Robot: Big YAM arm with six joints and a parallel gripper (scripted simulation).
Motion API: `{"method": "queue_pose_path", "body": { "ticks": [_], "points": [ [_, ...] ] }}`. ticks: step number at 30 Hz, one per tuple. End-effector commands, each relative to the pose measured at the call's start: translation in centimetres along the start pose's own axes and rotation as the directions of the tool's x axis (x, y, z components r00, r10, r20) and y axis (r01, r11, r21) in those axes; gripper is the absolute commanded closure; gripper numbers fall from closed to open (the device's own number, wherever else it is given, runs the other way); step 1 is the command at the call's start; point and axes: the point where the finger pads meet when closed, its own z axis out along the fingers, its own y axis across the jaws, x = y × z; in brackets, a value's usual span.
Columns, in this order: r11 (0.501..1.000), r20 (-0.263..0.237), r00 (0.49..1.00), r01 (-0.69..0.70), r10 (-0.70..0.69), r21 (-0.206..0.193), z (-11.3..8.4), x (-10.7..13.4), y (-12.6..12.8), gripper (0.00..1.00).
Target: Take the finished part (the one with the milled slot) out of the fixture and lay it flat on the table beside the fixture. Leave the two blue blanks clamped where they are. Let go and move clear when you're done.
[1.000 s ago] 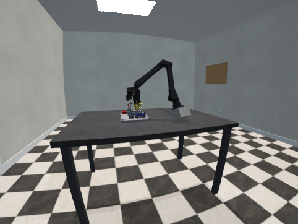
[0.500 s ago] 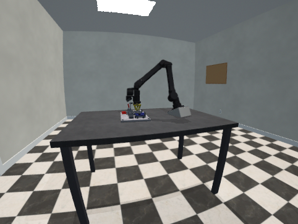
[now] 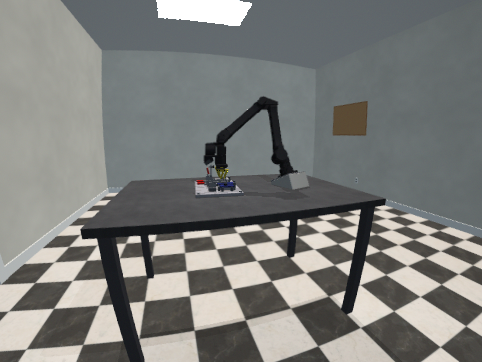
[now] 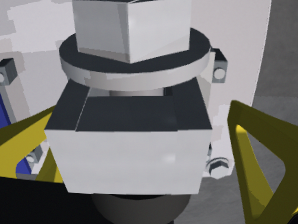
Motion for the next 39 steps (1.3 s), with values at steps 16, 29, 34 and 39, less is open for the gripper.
{"method": "queue_pose_path", "body": {
  "ticks": [16, 29, 34, 39],
  "points": [
    [1.000, -0.032, 0.999, 0.008, -0.008, 0.000, 1.59, 0.72, -0.03, 0.08],
    [1.000, -0.026, 1.000, 0.006, -0.006, 0.002, 1.45, 0.34, -0.13, 0.08],
    [1.000, -0.024, 1.000, 0.005, -0.005, 0.002, 1.38, 0.19, -0.17, 0.08],
    [1.000, -0.019, 1.000, 0.003, -0.003, 0.003, 1.25, -0.07, -0.25, 0.08]
  ]
}}
